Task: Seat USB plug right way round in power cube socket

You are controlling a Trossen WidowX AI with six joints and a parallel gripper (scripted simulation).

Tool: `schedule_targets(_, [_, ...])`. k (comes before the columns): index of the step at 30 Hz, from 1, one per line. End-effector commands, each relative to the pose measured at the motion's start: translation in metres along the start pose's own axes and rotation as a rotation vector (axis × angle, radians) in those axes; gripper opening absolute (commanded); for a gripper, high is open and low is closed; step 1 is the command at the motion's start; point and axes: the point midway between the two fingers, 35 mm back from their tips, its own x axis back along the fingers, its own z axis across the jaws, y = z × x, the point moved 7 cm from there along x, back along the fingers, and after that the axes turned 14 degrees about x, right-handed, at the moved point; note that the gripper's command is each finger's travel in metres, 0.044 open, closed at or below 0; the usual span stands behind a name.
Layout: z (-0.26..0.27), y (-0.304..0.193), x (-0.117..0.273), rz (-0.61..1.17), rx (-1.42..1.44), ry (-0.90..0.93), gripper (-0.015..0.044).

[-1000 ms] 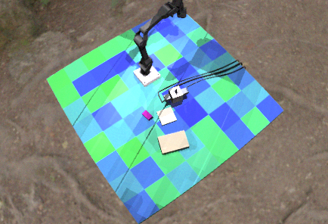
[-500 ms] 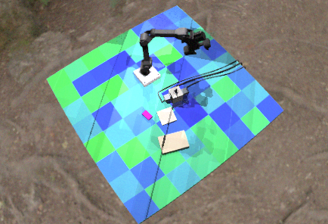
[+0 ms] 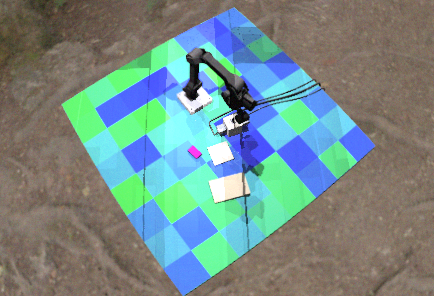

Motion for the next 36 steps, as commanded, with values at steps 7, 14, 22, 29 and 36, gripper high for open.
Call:
schedule_targets(7, [0.0, -0.003, -0.003, 0.008, -0.03, 0.017, 0.044])
schedule_targets(14, [0.0, -0.003, -0.01, 0.008, -0.03, 0.017, 0.044])
schedule_targets(22, [0.0, -0.003, -0.018, 0.008, -0.03, 0.017, 0.044])
schedule_targets(29, [0.0, -0.003, -0.025, 0.008, -0.03, 0.017, 0.044])
schedule_targets(36, [0.0, -0.003, -0.032, 0.008, -0.03, 0.017, 0.044])
